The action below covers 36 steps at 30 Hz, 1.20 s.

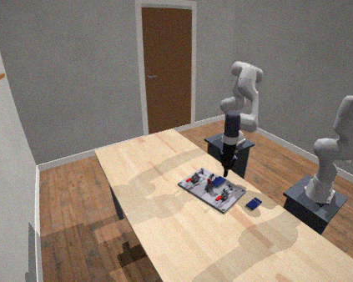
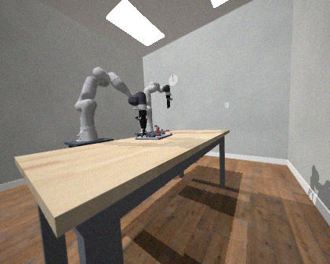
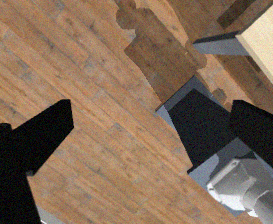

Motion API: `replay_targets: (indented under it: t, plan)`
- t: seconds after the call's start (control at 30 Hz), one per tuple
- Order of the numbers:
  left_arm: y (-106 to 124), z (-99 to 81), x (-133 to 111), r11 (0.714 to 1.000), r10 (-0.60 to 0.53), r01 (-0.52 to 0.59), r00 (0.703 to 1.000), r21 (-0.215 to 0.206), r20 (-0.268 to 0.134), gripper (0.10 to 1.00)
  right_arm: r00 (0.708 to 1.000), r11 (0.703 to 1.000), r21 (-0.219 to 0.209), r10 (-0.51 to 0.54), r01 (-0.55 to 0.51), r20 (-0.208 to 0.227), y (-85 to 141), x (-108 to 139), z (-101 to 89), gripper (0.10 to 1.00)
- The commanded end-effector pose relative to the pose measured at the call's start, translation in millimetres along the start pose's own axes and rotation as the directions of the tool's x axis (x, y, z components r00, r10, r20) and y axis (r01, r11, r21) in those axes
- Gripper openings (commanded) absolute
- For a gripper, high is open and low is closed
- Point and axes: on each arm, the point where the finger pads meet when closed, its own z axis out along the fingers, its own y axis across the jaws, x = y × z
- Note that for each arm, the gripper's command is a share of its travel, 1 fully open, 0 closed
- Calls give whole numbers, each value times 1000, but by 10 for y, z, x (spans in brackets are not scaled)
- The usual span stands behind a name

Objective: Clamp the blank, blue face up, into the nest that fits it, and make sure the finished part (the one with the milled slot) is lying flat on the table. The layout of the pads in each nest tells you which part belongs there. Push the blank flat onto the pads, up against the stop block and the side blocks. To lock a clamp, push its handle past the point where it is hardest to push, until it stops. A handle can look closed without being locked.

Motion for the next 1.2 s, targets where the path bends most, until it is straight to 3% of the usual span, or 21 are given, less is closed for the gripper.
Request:
replay_targets:
  t: [0.0,1.17]
  plan:
    - [0,-1,0,1000,0,0,1000,0,0,1000,1000,1000,0,-3,3,-2,-2,-14,3,99]
    - [0,-1,0,1000,0,0,1000,0,0,1000,1000,1000,0,-3,3,-2,-2,-68,3,99]
